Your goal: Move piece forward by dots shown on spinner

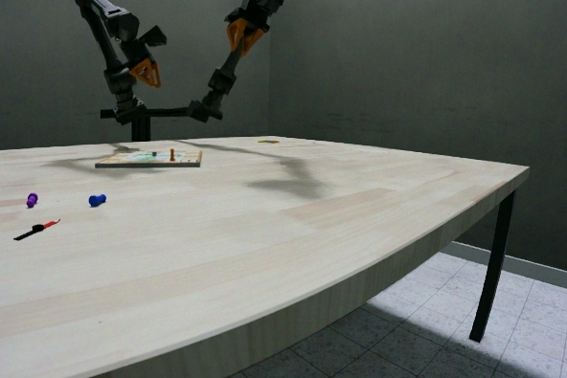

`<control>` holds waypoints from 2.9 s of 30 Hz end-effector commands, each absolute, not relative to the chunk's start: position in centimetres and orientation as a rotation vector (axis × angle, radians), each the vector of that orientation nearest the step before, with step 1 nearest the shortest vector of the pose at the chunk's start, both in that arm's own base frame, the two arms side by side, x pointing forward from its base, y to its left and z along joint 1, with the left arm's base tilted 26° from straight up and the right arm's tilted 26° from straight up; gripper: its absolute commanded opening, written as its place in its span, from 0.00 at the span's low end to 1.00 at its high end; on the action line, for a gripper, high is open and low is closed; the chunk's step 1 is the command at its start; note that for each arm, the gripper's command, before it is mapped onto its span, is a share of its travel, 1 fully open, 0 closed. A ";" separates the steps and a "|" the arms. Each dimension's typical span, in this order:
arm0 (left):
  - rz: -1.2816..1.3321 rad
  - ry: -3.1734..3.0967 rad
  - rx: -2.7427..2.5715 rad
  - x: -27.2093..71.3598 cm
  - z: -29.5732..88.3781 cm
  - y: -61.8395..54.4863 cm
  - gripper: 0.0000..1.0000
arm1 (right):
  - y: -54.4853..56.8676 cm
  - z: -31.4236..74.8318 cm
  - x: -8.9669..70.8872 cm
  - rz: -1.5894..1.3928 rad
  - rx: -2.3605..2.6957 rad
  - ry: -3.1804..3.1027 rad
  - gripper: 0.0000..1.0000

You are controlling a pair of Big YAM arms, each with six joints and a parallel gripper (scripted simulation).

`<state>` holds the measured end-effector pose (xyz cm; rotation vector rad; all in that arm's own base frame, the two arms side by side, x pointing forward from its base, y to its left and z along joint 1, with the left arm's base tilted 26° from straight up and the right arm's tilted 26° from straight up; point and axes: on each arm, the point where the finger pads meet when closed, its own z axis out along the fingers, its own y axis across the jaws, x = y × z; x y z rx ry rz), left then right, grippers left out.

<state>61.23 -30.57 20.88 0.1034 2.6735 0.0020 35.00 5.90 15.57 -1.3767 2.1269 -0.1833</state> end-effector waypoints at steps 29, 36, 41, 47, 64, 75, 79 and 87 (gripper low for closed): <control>-0.445 1.971 1.443 41.9 25.6 -27.3 0.30 | 7.9 16.0 48.3 -0.236 -0.666 2.240 0.39; -0.493 1.652 1.645 36.1 25.4 -26.4 0.30 | 6.6 11.0 50.7 -0.306 -0.400 2.473 0.39; -0.529 1.479 1.707 33.0 24.8 -26.2 0.30 | 4.6 7.7 51.2 -0.399 -0.210 2.650 0.39; -0.531 1.476 1.678 32.7 24.6 -25.7 0.30 | 3.2 6.0 51.5 -0.467 -0.110 2.740 0.39; -0.344 1.807 1.455 40.8 19.5 -22.0 0.30 | 2.1 2.6 51.7 -0.538 -0.098 2.827 0.39; -0.360 1.908 1.317 43.8 17.1 -20.5 0.30 | 1.7 1.9 53.7 -0.528 -0.104 2.805 0.38; -0.375 1.931 1.281 44.3 16.4 -20.2 0.30 | 1.6 1.5 53.9 -0.528 -0.106 2.805 0.34; -0.414 1.971 1.204 45.5 15.1 -19.6 0.30 | 0.9 0.1 53.2 -0.537 -0.105 2.824 0.22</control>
